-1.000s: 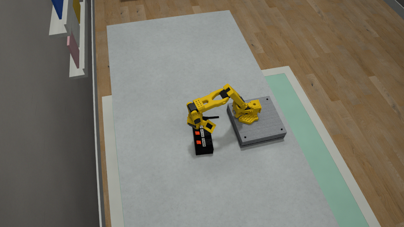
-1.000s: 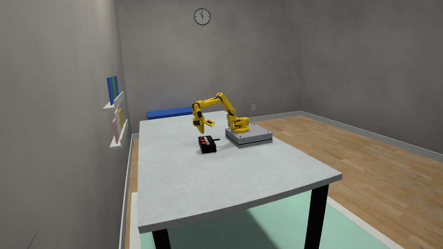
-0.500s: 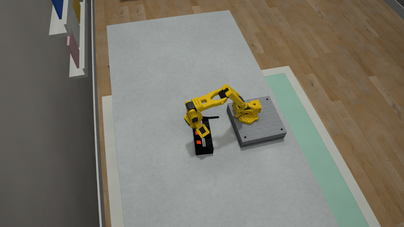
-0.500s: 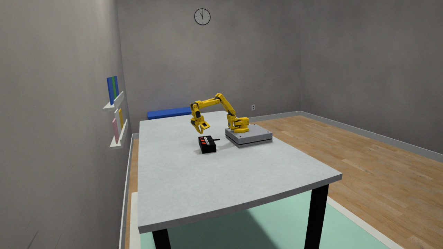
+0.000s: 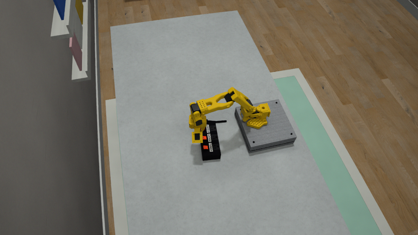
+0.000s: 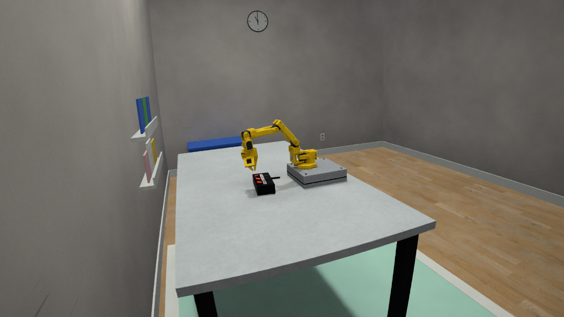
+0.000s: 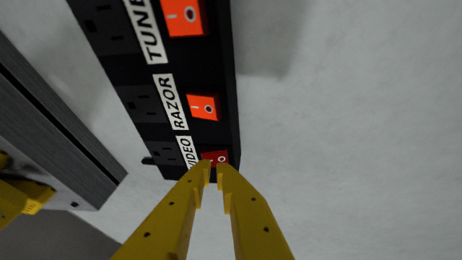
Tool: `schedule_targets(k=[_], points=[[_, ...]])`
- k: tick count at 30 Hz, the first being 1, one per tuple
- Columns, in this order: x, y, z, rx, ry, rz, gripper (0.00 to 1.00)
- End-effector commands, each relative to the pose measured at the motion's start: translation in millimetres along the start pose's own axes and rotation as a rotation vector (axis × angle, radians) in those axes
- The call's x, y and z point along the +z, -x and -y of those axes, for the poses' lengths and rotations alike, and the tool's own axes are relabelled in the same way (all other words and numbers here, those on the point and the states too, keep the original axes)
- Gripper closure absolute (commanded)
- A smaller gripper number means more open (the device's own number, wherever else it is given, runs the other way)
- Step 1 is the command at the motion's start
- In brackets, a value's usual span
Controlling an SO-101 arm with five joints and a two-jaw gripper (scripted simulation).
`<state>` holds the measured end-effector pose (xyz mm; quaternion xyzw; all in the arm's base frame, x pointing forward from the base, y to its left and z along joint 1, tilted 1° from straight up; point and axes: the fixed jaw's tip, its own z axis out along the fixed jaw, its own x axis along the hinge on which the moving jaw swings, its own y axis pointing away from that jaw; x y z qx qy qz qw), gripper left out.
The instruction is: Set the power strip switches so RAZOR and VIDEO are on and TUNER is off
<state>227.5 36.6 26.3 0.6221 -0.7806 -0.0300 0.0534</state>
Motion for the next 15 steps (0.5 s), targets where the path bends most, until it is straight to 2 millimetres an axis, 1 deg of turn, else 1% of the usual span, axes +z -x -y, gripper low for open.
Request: schedule_targets(k=[1, 15], points=[[1.0, 0.2, 4.5, 0.121, -0.002, 0.004, 1.0], [1.2, -1.3, 21.1, 0.795, -0.031, 0.038, 1.0]])
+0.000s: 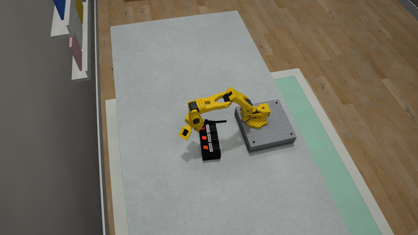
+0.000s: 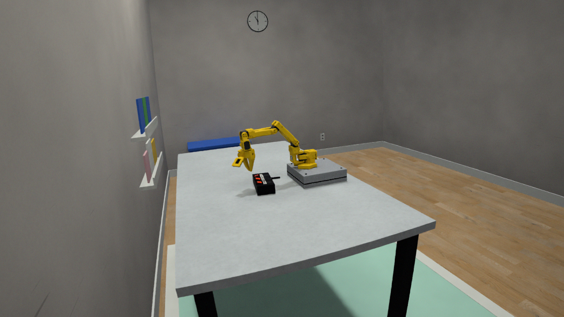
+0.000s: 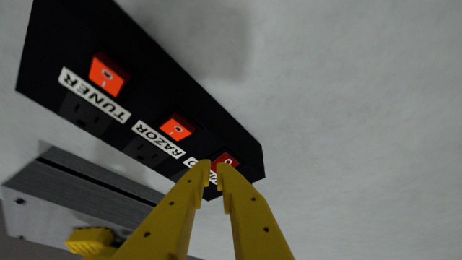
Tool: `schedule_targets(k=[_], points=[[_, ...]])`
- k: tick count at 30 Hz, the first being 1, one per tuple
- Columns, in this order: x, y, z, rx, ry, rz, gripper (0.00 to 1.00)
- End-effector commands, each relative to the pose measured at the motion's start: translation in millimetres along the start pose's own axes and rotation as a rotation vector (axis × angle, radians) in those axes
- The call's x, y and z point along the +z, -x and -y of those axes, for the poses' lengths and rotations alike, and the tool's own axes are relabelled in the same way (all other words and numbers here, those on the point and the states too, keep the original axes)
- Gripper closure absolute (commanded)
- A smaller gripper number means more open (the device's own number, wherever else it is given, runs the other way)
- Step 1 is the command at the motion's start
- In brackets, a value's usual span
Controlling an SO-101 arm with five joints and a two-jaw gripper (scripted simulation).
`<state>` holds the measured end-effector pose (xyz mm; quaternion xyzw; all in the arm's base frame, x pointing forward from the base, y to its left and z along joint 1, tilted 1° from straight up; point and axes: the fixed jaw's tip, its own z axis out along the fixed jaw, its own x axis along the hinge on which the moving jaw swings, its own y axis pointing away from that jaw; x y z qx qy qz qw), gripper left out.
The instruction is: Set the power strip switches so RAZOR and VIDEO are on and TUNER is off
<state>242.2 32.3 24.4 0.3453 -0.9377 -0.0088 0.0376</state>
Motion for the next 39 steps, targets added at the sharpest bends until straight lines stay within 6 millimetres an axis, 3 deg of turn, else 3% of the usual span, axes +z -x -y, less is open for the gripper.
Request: schedule_targets(k=[1, 17, 19, 33, 39], points=[[1.2, 3.0, 4.7, 0.156, 0.001, 0.003, 1.0], [1.6, 9.8, 22.5, 0.831, -0.006, 0.048, 1.0], [1.6, 9.8, 22.5, 0.831, -0.006, 0.048, 1.0], [1.8, 12.3, 37.6, 1.344, 0.008, 0.088, 1.0], [1.8, 12.5, 41.2, 1.462, 0.013, 0.097, 1.0]])
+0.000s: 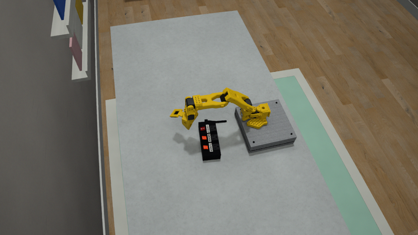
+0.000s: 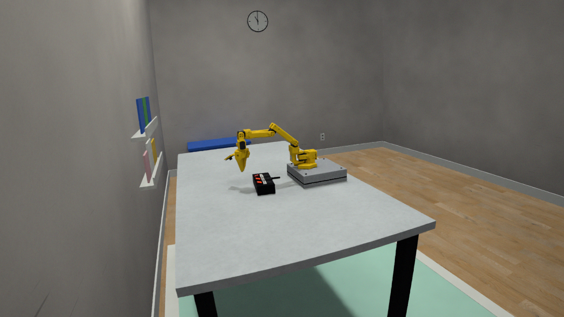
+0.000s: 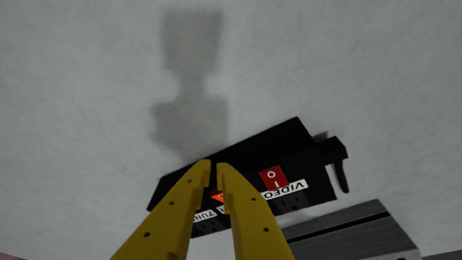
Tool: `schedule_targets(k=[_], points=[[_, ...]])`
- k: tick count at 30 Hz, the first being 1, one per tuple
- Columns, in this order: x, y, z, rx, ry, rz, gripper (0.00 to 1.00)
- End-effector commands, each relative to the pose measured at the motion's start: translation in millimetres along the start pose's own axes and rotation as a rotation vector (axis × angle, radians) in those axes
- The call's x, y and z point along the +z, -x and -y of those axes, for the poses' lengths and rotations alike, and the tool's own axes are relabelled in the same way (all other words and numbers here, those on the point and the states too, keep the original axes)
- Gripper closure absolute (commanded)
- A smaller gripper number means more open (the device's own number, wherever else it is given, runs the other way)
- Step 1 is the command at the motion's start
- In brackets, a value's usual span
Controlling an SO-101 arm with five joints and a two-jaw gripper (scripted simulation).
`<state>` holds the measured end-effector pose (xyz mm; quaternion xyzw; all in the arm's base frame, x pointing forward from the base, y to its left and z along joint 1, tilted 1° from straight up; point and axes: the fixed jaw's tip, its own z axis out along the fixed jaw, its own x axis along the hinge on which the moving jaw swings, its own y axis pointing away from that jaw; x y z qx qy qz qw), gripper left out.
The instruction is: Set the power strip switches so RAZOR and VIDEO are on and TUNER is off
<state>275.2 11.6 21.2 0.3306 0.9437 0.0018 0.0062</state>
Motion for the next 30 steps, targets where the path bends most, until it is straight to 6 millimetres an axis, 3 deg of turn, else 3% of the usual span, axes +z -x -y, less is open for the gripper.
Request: schedule_targets(k=[1, 12, 30], points=[[1.2, 4.9, 0.3, 0.111, 0.001, 0.0, 1.0], [1.6, 12.1, 1.9, 0.354, 0.013, 0.011, 1.0], [1.8, 16.8, 3.4, 0.518, 0.023, 0.017, 1.0]])
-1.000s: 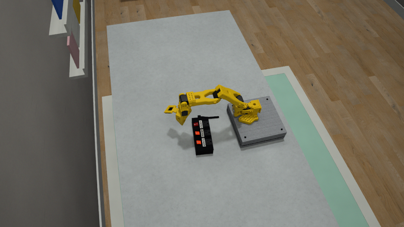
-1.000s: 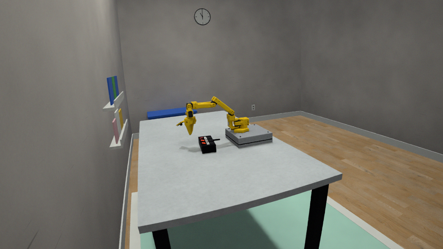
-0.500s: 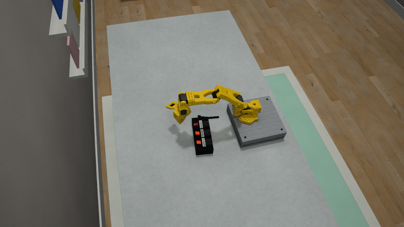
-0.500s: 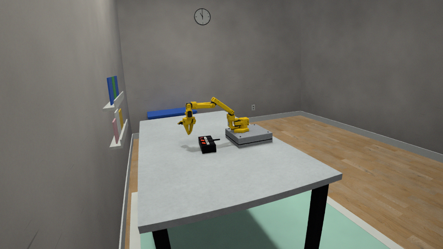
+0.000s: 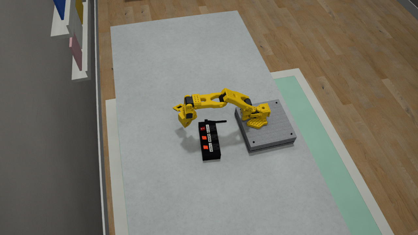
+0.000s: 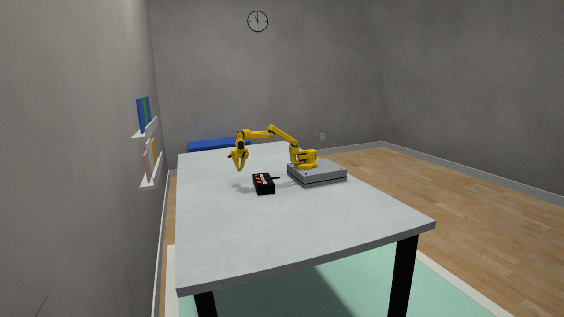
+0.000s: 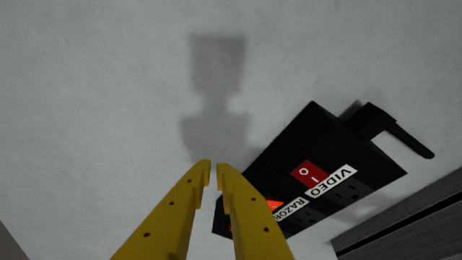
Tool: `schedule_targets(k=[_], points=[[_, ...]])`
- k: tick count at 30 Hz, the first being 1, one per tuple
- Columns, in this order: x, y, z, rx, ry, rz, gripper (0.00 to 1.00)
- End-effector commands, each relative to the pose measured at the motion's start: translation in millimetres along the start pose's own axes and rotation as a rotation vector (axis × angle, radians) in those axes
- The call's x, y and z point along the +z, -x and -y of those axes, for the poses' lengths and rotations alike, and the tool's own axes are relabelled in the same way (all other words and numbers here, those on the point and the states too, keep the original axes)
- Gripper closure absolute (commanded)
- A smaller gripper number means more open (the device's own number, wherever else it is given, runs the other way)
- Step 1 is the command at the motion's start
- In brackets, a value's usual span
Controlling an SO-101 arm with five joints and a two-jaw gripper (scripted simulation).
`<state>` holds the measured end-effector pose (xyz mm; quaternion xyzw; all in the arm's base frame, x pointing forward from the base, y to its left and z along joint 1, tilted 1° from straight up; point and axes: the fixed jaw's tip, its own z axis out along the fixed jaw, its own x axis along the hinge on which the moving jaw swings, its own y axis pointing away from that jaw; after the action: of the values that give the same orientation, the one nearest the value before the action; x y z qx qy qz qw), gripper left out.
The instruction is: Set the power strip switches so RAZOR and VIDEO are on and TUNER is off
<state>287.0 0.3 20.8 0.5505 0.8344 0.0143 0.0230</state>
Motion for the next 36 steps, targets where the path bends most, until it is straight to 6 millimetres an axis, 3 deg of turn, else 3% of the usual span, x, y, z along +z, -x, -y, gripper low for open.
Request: schedule_targets(k=[1, 36], points=[[1.3, 1.3, 1.4, 0.025, -0.012, -0.006, 1.0], [3.4, 3.5, 1.5, 0.058, -0.012, -0.005, 1.0]])
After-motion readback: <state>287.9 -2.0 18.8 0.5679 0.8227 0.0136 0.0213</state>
